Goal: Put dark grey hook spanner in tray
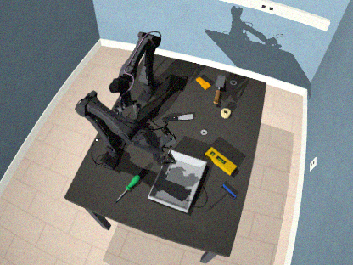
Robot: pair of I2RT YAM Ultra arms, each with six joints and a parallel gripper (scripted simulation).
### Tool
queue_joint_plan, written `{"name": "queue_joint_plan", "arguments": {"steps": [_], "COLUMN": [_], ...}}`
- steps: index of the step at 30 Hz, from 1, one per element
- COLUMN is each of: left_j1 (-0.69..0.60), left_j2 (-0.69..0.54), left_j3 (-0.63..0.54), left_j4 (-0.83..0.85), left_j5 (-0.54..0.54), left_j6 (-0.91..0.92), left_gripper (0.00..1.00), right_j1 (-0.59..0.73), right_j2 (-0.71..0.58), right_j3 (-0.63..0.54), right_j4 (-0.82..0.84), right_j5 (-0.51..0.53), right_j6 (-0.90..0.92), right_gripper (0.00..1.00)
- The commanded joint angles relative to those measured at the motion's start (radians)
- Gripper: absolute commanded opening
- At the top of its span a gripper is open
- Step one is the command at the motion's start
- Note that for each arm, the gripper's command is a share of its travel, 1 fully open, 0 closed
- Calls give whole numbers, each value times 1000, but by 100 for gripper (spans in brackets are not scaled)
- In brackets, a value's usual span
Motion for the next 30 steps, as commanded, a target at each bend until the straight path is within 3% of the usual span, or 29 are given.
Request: {"name": "queue_joint_plan", "arguments": {"steps": [1,19,25,30], "left_j1": [0,0,36,128], "left_j2": [-15,-7,-100,-277], "left_j3": [20,9,-33,-81], "left_j4": [10,-9,-60,-87], "left_j5": [-10,-16,-99,-147], "left_j6": [-4,-3,6,49], "left_gripper": [100,100,100,100], "right_j1": [0,0,0,0], "right_j2": [-10,-6,-6,-6], "right_j3": [11,8,8,8], "right_j4": [-3,6,6,6], "right_j5": [-8,-1,-1,-1], "right_j6": [3,1,1,1], "right_gripper": [100,100,100,100]}}
